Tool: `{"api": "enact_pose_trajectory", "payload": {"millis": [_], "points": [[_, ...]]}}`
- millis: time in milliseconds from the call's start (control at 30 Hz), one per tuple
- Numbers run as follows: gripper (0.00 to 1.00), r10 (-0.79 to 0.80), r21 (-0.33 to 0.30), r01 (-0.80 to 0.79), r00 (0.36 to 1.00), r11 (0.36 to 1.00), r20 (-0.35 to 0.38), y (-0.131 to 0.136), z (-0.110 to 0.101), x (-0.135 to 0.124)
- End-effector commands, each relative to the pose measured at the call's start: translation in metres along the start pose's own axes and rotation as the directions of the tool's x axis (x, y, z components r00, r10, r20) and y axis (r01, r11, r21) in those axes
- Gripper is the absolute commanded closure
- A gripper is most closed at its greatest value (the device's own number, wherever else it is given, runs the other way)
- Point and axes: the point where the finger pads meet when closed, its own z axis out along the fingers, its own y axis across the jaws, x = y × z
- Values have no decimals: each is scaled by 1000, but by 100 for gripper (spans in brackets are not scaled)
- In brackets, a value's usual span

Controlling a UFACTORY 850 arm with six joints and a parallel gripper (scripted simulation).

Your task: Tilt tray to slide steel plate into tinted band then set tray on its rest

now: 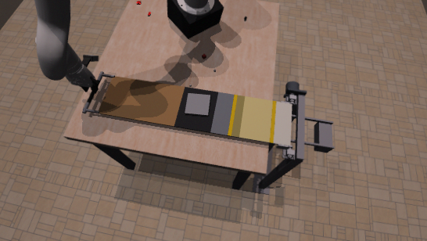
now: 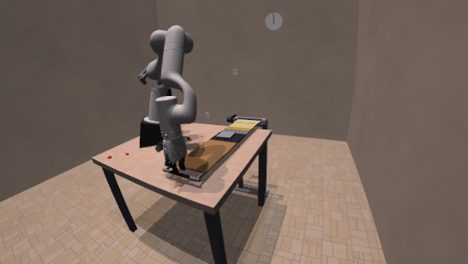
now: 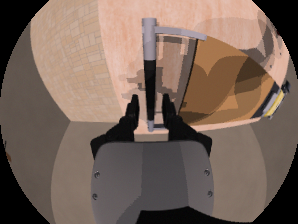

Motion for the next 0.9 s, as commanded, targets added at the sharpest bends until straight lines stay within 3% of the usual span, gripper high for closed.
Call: {"api": "enact_pose_trajectory", "payload": {"millis": [0, 867], "points": [[60, 0, 1, 0, 1000, 1000, 2, -1, 5, -1], [60, 0, 1, 0, 1000, 1000, 2, -1, 40, -1]]}}
